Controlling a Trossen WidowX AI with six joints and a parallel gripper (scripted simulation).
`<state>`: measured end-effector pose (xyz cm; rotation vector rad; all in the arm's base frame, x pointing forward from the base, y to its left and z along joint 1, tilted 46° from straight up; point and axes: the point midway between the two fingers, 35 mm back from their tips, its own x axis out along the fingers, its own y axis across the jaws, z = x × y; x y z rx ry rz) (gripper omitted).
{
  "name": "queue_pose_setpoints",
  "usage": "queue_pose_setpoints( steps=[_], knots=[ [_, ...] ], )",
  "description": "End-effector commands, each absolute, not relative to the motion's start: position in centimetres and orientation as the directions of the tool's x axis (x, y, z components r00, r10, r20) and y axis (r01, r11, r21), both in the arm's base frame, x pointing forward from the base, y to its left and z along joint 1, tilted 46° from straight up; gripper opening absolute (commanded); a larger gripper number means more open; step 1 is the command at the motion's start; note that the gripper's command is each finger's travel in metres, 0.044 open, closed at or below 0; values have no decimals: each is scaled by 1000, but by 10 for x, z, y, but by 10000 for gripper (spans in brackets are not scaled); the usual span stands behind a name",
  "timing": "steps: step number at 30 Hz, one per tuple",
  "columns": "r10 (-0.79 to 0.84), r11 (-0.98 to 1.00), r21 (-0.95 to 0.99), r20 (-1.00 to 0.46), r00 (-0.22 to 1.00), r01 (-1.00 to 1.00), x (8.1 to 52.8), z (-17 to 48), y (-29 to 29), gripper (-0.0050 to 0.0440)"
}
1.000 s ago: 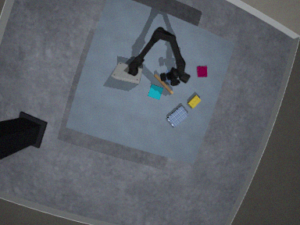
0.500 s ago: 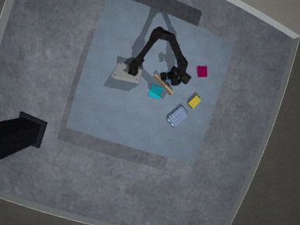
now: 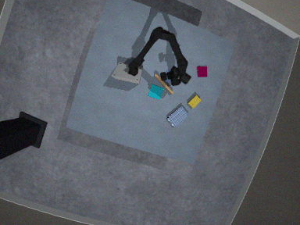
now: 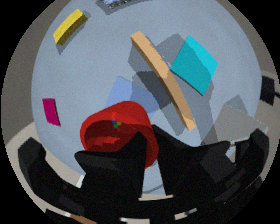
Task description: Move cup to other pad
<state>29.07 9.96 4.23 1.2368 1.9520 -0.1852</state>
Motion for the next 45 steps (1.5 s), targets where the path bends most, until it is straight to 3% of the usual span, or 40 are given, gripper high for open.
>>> queue_pose_setpoints(
  steps=[1,45],
  knots=[
    [696,510,290,-692,-191,810,293,46,99,0],
    [691,515,295,-698,-186,805,263,-10,24,0]
  ],
)
